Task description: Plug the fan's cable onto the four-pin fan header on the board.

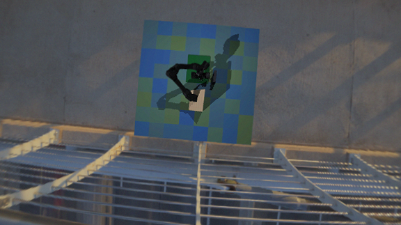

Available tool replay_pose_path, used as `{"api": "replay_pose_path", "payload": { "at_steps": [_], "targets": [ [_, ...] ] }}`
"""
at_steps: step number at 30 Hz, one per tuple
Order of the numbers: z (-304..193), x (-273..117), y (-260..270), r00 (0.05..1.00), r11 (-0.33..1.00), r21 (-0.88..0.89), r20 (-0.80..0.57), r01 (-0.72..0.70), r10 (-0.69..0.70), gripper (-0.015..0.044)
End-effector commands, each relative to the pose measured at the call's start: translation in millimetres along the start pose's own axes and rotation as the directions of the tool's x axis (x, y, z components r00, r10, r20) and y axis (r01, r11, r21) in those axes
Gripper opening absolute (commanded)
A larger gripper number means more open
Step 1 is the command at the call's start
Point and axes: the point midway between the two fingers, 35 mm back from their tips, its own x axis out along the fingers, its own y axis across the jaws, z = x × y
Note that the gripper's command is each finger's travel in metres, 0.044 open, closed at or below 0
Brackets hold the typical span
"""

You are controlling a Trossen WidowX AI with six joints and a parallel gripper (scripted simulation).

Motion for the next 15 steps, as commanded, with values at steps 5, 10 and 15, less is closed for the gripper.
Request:
{"api": "replay_pose_path", "payload": {
  "at_steps": [5,10,15],
  "targets": [
    [3.7,-41.7,-1.5,1.000,1.000,-0.010,0.020,0.011,-0.011,0.0260],
    [5.6,-42.0,-1.9,1.000,1.000,-0.010,0.020,0.011,-0.011,0.0260],
    [54.1,-47.2,-8.2,1.000,1.000,-0.011,0.022,0.014,-0.014,0.0260]
  ]
}}
